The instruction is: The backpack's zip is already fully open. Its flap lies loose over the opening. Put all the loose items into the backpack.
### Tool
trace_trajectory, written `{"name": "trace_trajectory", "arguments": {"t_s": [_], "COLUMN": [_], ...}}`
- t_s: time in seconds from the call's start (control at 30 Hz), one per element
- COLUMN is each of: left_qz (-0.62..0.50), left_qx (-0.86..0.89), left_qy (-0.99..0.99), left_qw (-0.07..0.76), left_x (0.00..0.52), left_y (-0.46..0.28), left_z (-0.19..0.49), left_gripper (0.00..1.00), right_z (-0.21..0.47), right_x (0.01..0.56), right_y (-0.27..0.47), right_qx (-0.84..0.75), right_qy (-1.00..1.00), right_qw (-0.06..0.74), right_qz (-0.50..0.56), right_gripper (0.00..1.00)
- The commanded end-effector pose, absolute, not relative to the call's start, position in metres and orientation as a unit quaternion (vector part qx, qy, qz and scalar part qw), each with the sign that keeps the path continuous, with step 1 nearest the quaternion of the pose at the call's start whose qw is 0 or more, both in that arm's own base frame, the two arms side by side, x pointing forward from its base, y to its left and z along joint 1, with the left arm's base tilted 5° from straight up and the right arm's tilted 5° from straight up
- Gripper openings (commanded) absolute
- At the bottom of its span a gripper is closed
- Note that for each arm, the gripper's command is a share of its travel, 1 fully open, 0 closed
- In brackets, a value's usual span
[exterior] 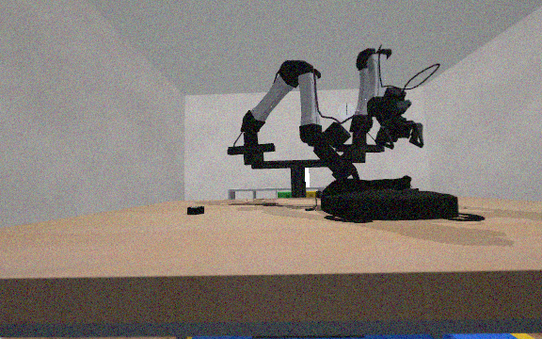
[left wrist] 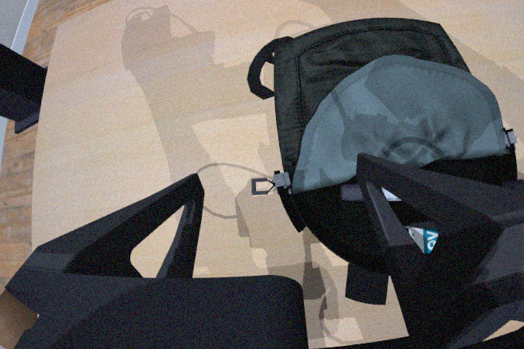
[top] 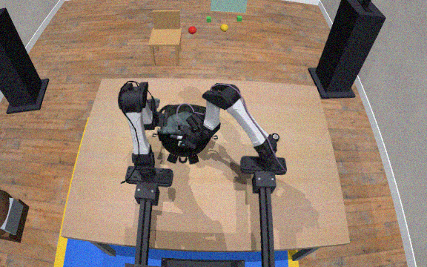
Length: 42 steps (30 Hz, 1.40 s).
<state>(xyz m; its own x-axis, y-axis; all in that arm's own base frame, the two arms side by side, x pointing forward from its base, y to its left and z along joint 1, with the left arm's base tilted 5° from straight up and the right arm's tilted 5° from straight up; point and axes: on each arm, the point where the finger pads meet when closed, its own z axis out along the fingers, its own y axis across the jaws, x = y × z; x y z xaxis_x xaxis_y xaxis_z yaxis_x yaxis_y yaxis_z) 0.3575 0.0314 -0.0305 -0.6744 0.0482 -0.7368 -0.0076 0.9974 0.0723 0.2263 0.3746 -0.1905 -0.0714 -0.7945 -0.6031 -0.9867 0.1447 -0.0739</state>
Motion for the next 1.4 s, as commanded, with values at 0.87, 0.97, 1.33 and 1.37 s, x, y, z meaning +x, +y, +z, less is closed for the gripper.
{"name": "trace_trajectory", "arguments": {"t_s": [0.87,0.97,1.33,1.37], "left_qz": [0.032,0.032,0.032,0.032], "left_qx": [0.016,0.016,0.016,0.016], "left_qy": [0.909,0.909,0.909,0.909], "left_qw": [0.415,0.415,0.415,0.415], "left_x": [0.361,0.361,0.361,0.361], "left_y": [0.031,0.031,0.031,0.031], "left_z": [-0.023,-0.023,-0.023,-0.023], "left_gripper": [0.9,0.9,0.9,0.9], "right_z": [-0.21,-0.21,-0.219,-0.219], "right_x": [0.236,0.236,0.236,0.236], "right_y": [0.383,0.383,0.38,0.379], "right_qx": [-0.627,-0.627,-0.628,-0.628], "right_qy": [0.701,0.701,0.704,0.705], "right_qw": [0.281,0.281,0.274,0.274], "right_qz": [0.19,0.19,0.185,0.184], "right_gripper": [0.2,0.2,0.2,0.2]}}
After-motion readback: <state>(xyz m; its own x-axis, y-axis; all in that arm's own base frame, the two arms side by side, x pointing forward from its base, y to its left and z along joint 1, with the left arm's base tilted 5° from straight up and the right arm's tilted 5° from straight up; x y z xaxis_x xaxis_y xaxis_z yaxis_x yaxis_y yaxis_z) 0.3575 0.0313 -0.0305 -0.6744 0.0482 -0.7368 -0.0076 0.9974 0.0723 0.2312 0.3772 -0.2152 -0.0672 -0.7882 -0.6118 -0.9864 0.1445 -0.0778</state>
